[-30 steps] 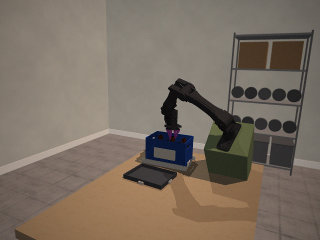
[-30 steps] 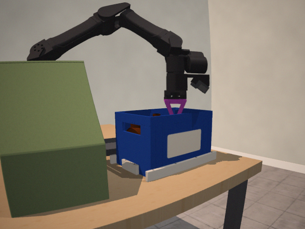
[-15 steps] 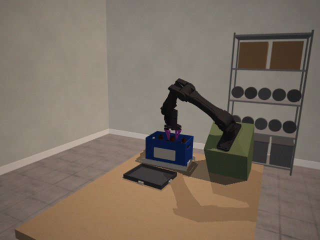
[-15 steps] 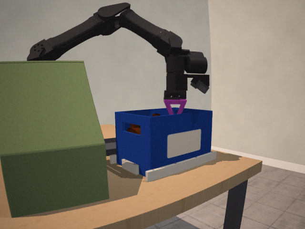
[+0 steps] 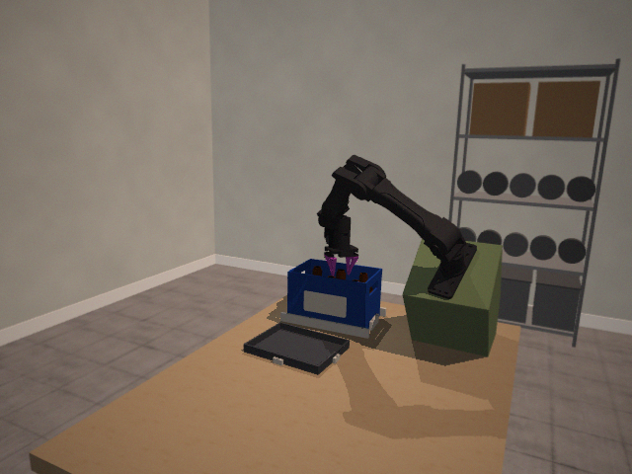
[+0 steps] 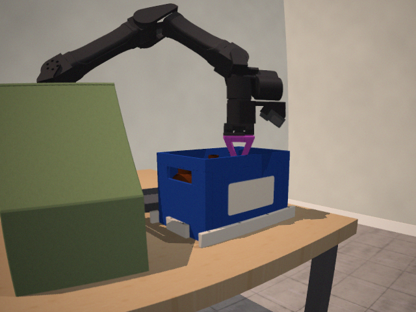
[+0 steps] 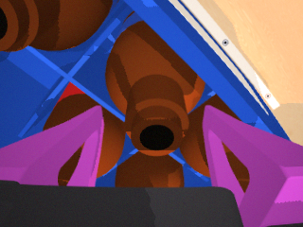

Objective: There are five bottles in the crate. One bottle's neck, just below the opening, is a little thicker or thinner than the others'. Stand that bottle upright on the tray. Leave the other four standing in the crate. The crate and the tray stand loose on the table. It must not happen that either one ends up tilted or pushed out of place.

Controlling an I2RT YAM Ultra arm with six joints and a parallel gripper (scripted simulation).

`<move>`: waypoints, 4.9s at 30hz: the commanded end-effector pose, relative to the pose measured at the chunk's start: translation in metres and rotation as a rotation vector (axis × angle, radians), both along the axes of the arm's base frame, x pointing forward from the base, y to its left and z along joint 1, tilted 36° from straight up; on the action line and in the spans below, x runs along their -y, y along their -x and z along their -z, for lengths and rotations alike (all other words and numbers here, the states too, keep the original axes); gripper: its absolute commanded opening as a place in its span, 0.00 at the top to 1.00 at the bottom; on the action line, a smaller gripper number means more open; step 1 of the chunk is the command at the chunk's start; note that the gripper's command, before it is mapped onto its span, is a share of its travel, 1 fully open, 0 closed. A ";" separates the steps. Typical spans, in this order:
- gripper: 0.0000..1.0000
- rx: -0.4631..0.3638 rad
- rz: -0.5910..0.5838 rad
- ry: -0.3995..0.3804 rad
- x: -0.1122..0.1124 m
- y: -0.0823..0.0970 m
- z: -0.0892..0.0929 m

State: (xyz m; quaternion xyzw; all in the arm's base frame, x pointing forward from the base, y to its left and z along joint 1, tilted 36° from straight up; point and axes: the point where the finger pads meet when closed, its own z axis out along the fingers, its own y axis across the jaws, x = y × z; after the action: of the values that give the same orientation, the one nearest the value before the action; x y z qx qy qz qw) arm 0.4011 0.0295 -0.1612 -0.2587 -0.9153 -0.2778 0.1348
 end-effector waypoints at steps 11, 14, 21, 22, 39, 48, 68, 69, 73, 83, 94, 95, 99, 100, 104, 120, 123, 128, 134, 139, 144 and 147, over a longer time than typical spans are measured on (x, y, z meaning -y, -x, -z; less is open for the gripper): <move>0.39 0.037 0.018 0.018 0.011 -0.013 -0.005; 0.39 0.037 0.018 0.018 0.011 -0.013 -0.005; 0.39 0.043 0.013 0.017 0.013 -0.015 -0.015; 0.39 0.043 0.012 0.017 0.014 -0.015 -0.016; 0.39 0.043 0.012 0.019 0.037 -0.017 -0.049; 0.39 0.043 0.012 0.020 0.049 -0.018 -0.066; 0.39 0.031 0.012 0.015 0.058 -0.017 -0.075; 0.39 0.031 0.012 0.015 0.058 -0.017 -0.075; 0.39 0.031 0.012 0.015 0.058 -0.017 -0.075; 1.00 0.049 0.013 0.021 0.059 -0.021 -0.073; 1.00 0.049 0.013 0.021 0.059 -0.021 -0.073; 1.00 0.049 0.013 0.021 0.059 -0.021 -0.073; 1.00 0.049 0.013 0.021 0.059 -0.021 -0.073; 1.00 0.049 0.013 0.021 0.059 -0.021 -0.073; 1.00 0.049 0.013 0.021 0.059 -0.021 -0.073; 1.00 0.064 0.017 0.025 0.059 -0.024 -0.079; 1.00 0.022 0.005 0.006 0.018 -0.006 -0.094; 1.00 0.022 0.005 0.005 0.003 -0.002 -0.104; 1.00 0.021 0.004 0.001 -0.025 0.010 -0.124; 1.00 0.021 0.004 0.001 -0.025 0.010 -0.124; 1.00 0.021 0.004 0.001 -0.025 0.010 -0.124; 0.39 0.038 0.022 0.015 -0.014 -0.002 -0.122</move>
State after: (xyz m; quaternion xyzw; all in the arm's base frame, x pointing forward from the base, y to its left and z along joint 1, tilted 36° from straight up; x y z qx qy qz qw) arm 0.3847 0.0639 -0.0450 -0.2468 -0.9175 -0.2771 0.1435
